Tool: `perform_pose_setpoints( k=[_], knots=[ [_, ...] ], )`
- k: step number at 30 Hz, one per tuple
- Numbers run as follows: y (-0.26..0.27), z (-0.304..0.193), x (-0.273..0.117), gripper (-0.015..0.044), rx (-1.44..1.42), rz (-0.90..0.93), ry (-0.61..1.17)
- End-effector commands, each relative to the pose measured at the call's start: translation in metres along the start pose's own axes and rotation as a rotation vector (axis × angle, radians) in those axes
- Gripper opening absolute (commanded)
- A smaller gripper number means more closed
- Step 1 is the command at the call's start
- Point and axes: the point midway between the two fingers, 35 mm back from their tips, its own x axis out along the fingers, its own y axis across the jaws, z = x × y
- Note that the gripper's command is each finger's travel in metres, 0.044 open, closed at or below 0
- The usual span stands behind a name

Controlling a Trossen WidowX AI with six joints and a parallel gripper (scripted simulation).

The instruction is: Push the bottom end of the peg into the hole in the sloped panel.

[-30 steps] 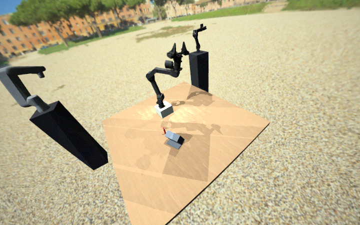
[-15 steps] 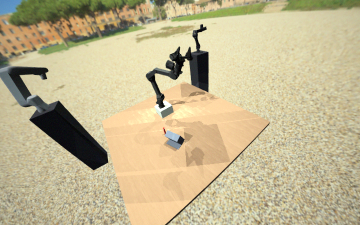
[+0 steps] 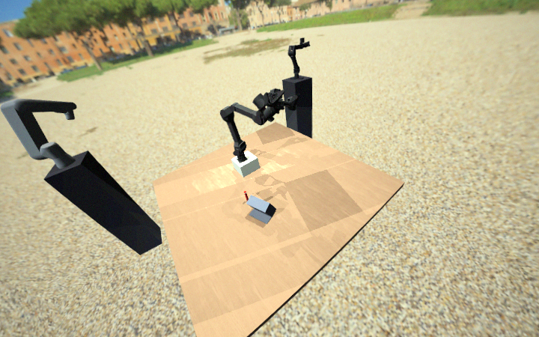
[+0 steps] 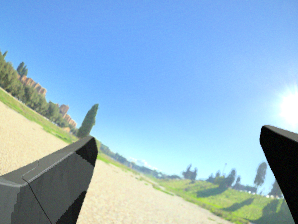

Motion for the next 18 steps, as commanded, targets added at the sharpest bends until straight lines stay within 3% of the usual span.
perform_pose_setpoints(
  k=[1,18],
  knots=[
    [0.000,-0.035,0.000,0.0440,-0.016,0.027,0.109],
    [-0.013,-0.184,-0.037,0.0440,-0.091,0.158,0.605]
  ],
)
